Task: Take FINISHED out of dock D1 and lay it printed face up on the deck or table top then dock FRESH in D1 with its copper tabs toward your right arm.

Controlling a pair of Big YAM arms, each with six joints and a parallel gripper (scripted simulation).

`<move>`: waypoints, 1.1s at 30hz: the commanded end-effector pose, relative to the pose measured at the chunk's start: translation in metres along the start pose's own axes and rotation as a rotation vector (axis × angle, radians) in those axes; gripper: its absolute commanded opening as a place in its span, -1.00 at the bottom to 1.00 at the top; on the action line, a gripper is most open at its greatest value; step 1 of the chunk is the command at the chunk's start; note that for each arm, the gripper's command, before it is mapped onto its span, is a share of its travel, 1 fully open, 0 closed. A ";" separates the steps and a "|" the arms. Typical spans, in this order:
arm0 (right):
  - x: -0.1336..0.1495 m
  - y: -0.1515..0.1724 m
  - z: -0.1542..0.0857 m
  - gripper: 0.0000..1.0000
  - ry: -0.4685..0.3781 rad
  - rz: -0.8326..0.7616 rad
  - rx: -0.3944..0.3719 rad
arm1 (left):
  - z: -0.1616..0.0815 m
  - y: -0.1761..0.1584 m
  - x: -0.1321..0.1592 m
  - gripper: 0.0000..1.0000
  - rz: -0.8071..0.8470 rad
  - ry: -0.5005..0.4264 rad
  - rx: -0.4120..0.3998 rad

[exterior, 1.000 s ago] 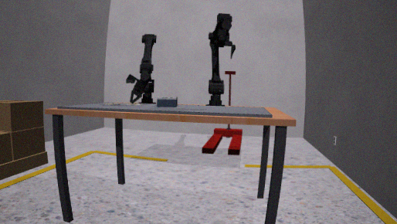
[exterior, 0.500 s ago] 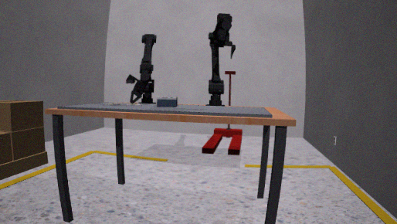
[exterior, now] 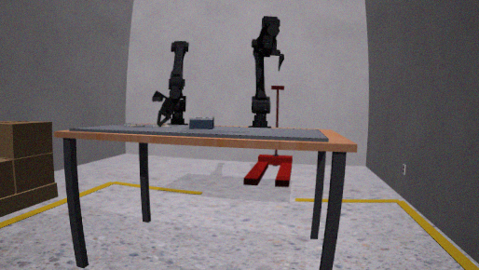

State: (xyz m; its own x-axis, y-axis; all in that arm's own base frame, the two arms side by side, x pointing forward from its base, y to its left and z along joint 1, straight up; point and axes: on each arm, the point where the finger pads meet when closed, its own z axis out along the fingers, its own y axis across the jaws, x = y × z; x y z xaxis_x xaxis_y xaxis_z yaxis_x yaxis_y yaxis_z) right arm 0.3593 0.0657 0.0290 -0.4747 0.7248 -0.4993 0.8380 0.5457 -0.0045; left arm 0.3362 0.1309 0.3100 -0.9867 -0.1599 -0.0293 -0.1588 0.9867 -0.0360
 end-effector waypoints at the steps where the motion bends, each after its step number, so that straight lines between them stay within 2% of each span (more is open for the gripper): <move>1: 0.006 0.002 0.003 0.96 -0.001 0.003 -0.002 | -0.020 0.001 -0.006 1.00 0.010 -0.040 -0.005; 33: 0.009 0.003 0.008 0.96 -0.002 0.004 -0.004 | -0.020 0.001 -0.006 1.00 0.010 -0.040 -0.005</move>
State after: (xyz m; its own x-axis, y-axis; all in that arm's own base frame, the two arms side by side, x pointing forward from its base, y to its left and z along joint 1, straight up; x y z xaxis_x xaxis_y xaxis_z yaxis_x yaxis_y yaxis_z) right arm 0.3609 0.0664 0.0235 -0.4722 0.7258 -0.5002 0.8379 0.5458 0.0010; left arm 0.3362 0.1309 0.3100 -0.9867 -0.1599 -0.0293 -0.1588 0.9867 -0.0360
